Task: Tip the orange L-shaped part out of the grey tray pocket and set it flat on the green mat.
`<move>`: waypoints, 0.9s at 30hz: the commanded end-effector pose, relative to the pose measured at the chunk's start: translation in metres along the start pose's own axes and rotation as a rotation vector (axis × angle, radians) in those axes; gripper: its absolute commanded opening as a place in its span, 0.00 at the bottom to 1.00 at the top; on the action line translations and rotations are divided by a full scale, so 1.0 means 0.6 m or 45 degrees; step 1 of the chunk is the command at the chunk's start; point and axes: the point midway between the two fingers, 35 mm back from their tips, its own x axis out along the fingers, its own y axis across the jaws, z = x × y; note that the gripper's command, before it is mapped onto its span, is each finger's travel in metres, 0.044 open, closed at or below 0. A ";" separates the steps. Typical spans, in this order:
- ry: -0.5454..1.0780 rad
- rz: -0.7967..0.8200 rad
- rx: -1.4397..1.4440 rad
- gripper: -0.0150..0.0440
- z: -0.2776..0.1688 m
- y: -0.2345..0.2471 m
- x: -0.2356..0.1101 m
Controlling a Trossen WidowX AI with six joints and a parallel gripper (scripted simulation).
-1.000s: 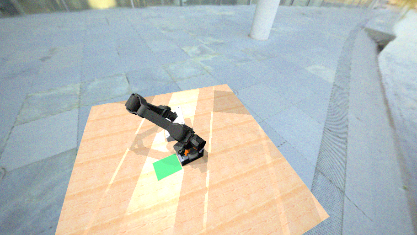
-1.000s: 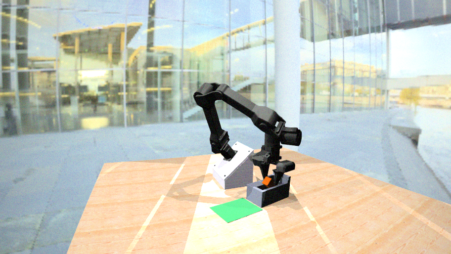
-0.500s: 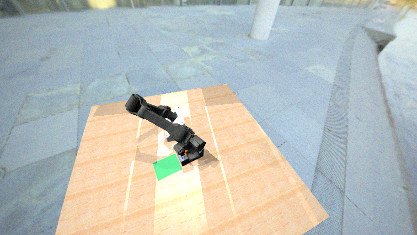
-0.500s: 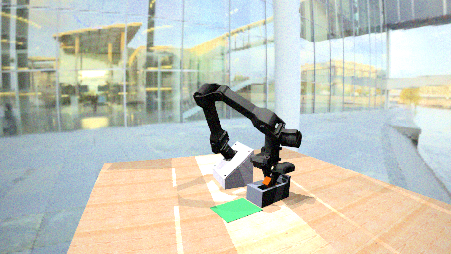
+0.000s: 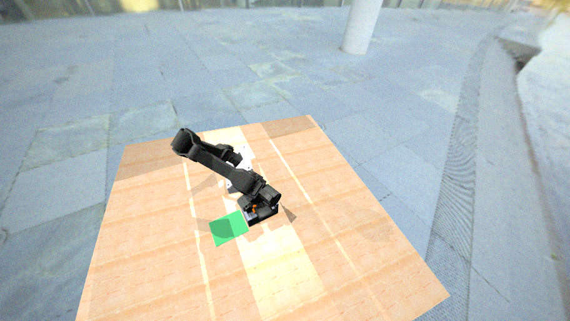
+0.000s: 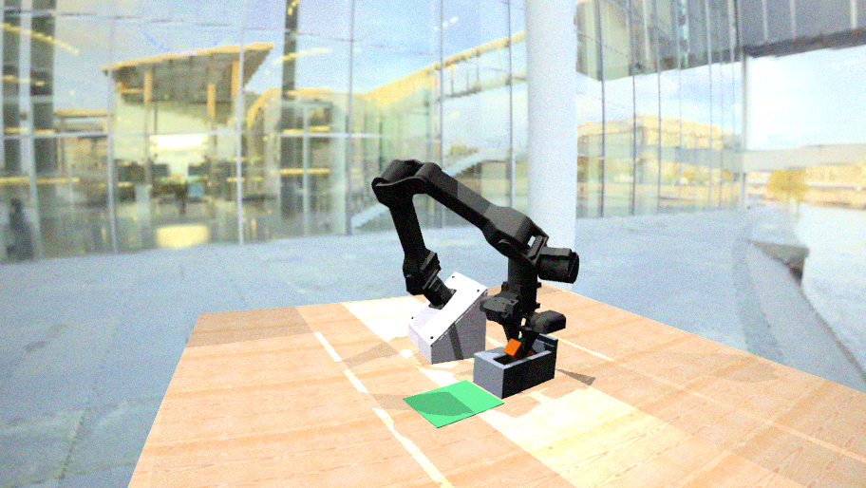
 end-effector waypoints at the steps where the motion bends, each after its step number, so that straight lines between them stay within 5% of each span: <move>1: 0.001 0.001 0.003 0.25 0.000 0.000 -0.005; 27: -0.001 -0.001 -0.002 0.25 -0.001 0.000 -0.072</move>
